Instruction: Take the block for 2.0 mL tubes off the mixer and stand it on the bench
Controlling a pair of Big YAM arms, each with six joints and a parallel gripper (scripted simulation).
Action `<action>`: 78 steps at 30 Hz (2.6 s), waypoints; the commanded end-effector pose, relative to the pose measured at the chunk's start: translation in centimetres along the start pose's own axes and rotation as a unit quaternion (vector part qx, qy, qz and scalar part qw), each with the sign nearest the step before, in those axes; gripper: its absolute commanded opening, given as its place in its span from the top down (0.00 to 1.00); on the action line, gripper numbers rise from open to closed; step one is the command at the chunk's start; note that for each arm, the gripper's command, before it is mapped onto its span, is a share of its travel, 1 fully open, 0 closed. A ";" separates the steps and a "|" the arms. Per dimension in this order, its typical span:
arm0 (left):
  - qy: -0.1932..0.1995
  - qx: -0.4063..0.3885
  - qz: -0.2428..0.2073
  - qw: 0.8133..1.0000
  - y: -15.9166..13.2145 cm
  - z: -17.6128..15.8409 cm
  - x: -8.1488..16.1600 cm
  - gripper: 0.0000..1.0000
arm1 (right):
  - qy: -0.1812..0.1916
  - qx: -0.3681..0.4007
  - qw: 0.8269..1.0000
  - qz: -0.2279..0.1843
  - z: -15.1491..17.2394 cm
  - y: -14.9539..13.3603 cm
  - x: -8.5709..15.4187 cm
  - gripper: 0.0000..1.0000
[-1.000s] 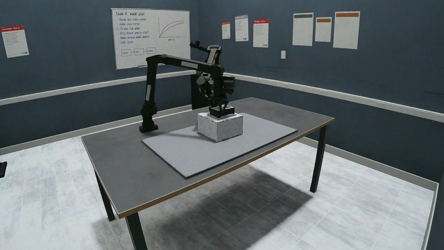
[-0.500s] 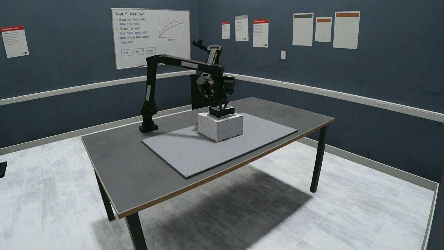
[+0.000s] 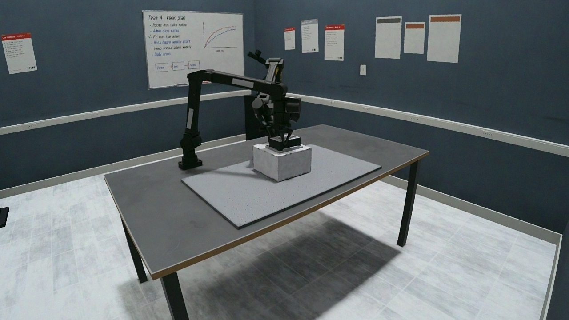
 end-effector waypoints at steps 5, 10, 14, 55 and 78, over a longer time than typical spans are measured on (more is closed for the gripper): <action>0.008 -0.018 0.014 1.000 -1.9 0.2 -1.2 1.00 | -0.041 -0.006 0.999 -0.026 -1.6 0.5 3.6 1.00; 0.009 -0.018 0.014 1.000 -2.0 0.3 -1.3 1.00 | -0.041 -0.006 0.999 -0.026 -1.6 0.5 3.6 1.00; 0.010 -0.018 0.015 1.000 -2.0 0.4 -1.3 1.00 | -0.041 -0.006 0.999 -0.026 -1.6 0.5 3.6 1.00; -0.008 0.010 -0.004 1.000 1.1 -1.7 -0.2 1.00 | -0.007 -0.003 1.000 -0.014 -2.1 0.6 1.8 1.00; 0.003 -0.003 0.010 1.000 -1.4 -0.1 -0.7 1.00 | -0.019 -0.018 0.999 -0.022 -2.6 1.0 1.9 1.00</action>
Point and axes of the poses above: on each arm, the point where the finger pads meet when closed, its own x axis back along the fingers, its own z axis across the jaws, y = z × x, the point moved 4 cm from there along x, back along the fingers, and after that the axes turned 4 degrees about x, right-handed, at the moved point
